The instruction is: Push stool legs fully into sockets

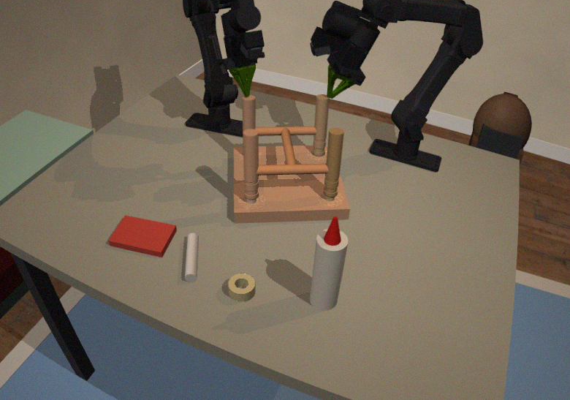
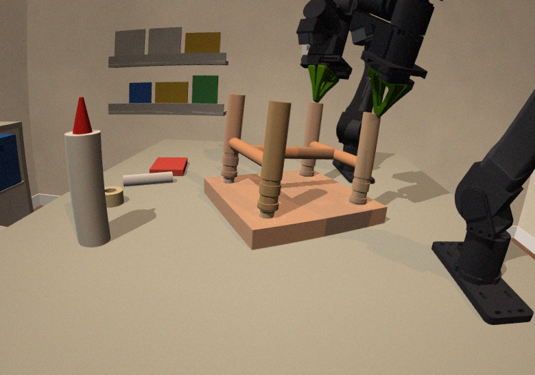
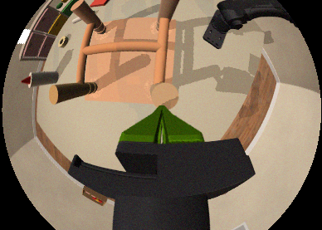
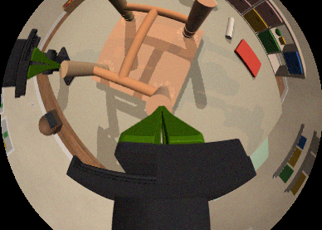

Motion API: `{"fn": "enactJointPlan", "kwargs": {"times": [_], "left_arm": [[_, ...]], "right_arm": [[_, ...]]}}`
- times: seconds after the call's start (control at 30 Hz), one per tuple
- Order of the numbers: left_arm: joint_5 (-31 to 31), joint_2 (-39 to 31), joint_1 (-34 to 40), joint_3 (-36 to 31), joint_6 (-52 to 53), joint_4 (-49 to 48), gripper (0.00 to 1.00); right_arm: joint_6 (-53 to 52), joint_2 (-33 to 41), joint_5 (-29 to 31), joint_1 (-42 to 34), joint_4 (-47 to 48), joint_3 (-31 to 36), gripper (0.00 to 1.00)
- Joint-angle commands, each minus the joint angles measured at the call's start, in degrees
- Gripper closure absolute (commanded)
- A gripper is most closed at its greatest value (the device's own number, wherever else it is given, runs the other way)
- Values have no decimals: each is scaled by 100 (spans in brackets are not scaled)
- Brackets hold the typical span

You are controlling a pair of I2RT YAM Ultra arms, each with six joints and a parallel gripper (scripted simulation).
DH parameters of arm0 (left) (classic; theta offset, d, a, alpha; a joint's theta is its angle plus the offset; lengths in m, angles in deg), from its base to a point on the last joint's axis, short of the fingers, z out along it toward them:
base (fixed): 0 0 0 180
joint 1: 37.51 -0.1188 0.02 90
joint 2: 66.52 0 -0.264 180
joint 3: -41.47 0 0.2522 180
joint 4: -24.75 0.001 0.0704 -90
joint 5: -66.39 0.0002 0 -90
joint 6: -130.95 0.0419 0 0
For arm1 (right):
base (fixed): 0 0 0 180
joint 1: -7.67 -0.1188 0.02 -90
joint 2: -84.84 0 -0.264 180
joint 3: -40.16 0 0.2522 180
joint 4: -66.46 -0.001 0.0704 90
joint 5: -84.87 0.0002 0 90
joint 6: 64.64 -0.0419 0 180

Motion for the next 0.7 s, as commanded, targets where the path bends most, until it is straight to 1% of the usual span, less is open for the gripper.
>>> {"fn": "enactJointPlan", "kwargs": {"times": [0.0,0.4,0.67], "left_arm": [[-94,214,17,-255,-5,503,100],[-137,382,32,-265,-9,942,100],[-128,159,15,-527,12,930,100]], "right_arm": [[1,-207,55,-5,-637,221,100],[3,-256,60,-6,-1027,301,100],[12,-19,51,3,-1054,533,100]]}}
